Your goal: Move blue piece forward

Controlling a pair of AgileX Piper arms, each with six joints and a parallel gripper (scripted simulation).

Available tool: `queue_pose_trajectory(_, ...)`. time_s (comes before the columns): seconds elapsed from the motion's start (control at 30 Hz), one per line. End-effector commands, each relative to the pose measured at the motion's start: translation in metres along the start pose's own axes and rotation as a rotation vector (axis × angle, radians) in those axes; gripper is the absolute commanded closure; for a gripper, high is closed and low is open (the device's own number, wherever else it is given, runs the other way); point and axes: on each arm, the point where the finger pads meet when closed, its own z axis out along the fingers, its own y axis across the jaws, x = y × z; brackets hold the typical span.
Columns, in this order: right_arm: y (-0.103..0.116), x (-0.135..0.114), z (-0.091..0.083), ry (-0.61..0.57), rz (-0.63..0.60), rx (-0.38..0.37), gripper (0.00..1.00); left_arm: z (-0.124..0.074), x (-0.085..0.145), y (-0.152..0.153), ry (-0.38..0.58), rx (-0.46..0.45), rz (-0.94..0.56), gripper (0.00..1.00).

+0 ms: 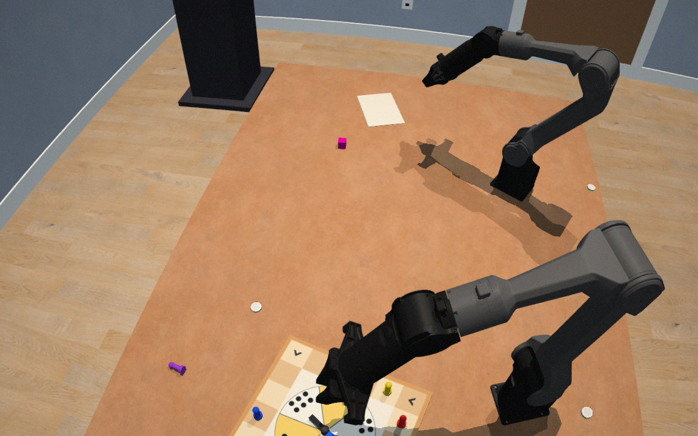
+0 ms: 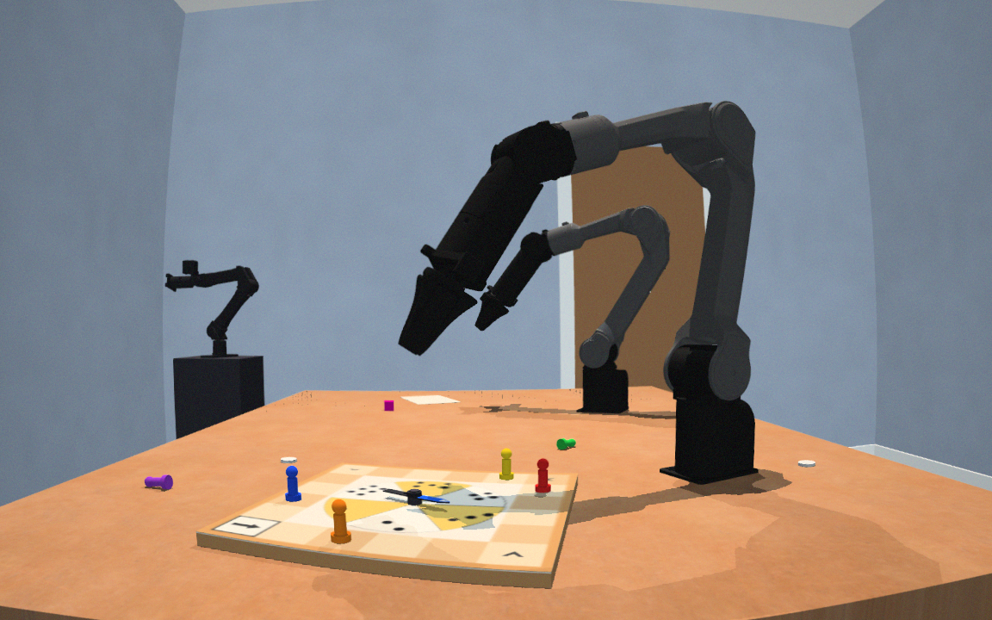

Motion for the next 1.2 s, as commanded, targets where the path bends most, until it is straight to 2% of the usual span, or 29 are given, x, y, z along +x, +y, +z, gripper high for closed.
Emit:
queue_pose_trajectory(0.0,0.0,-0.001,-0.001,-0.006,0.0,0.0,1.0,-0.015,0.009,0.002,-0.032,-0.021,-0.025,0.67)
queue_pose_trajectory(0.1,0.0,-0.002,-0.001,-0.007,0.0,0.0,1.0,-0.032,0.024,0.003,-0.072,-0.044,-0.061,0.67)
queue_pose_trajectory(0.17,0.0,-0.002,-0.001,-0.007,0.0,0.0,1.0,-0.032,0.024,0.003,-0.072,-0.044,-0.061,0.67)
queue_pose_trajectory(0.37,0.0,-0.002,-0.001,-0.009,0.0,0.0,1.0,-0.051,0.046,0.005,-0.129,-0.07,-0.112,0.67)
queue_pose_trajectory(1.17,0.0,-0.002,-0.001,-0.009,0.0,0.0,1.0,-0.052,0.046,0.005,-0.132,-0.07,-0.115,0.67)
